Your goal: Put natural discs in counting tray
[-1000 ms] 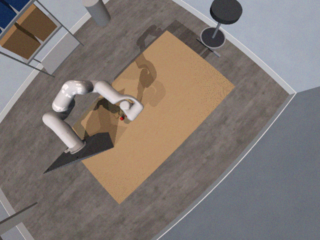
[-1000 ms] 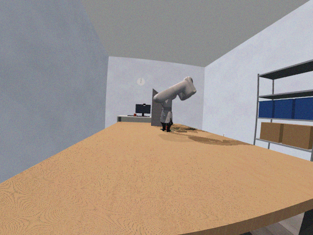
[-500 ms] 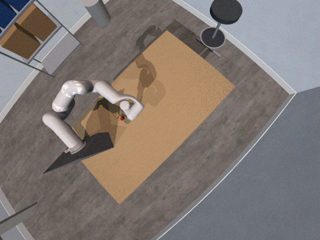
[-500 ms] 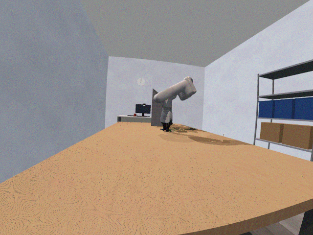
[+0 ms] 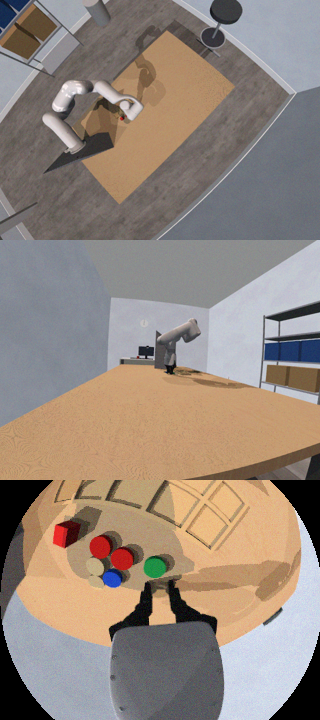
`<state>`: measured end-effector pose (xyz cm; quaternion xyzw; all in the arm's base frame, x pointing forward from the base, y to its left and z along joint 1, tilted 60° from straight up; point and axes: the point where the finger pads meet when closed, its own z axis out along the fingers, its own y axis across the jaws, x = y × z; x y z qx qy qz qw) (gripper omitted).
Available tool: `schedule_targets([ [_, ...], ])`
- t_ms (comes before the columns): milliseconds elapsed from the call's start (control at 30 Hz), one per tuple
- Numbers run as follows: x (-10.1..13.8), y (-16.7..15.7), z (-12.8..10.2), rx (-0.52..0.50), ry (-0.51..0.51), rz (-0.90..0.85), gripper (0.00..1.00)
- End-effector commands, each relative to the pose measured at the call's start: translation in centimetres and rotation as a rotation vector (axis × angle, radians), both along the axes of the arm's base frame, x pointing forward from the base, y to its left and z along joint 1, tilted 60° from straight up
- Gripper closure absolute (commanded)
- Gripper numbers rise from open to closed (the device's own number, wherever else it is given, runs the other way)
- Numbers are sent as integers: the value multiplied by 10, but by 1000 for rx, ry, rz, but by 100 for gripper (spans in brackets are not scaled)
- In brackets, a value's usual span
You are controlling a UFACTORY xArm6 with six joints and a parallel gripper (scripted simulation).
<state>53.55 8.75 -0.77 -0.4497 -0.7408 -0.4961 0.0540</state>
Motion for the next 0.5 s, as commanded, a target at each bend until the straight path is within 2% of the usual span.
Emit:
schedule_targets([
  [0, 1, -1, 0, -1, -1, -2, 100],
  [300, 0, -2, 1, -1, -1, -2, 100],
  [400, -15, -33, 20, -1, 0, -2, 100],
  [467, -15, -33, 20, -1, 0, -2, 100],
])
